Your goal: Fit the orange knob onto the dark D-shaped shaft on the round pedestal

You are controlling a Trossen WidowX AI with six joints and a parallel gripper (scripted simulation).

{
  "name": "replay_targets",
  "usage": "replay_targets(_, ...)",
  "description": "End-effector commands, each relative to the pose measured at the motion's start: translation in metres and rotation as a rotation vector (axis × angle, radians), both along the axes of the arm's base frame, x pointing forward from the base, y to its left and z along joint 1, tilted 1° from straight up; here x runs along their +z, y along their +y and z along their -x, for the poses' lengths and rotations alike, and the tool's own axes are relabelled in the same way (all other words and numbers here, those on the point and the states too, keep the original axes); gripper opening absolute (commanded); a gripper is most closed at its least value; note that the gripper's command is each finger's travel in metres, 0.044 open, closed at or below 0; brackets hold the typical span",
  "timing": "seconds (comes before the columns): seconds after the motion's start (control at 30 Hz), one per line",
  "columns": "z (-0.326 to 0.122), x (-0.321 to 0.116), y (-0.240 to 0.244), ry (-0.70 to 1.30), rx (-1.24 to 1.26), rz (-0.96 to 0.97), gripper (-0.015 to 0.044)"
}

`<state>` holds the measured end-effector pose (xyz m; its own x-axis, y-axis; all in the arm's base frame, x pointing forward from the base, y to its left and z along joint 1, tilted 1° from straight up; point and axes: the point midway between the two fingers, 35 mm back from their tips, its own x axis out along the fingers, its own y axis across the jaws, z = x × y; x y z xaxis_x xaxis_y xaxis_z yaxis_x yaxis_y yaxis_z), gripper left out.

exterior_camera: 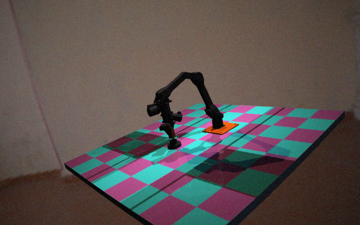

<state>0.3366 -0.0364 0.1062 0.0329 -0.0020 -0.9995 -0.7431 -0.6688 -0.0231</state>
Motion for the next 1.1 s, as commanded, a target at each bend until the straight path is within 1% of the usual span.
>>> replay_targets(0.0,-0.0002,0.0039,0.0,-0.002,0.005,0.0,0.0)
replay_targets(0.1,-0.0004,0.0047,0.0001,-0.002,0.031,0.001,0.0)
replay_targets(0.3,-0.0018,0.0043,0.0003,-0.002,0.214,0.007,0.0)
replay_targets(1.07,-0.0009,-0.0005,0.0,-0.001,0.214,0.007,0.0)
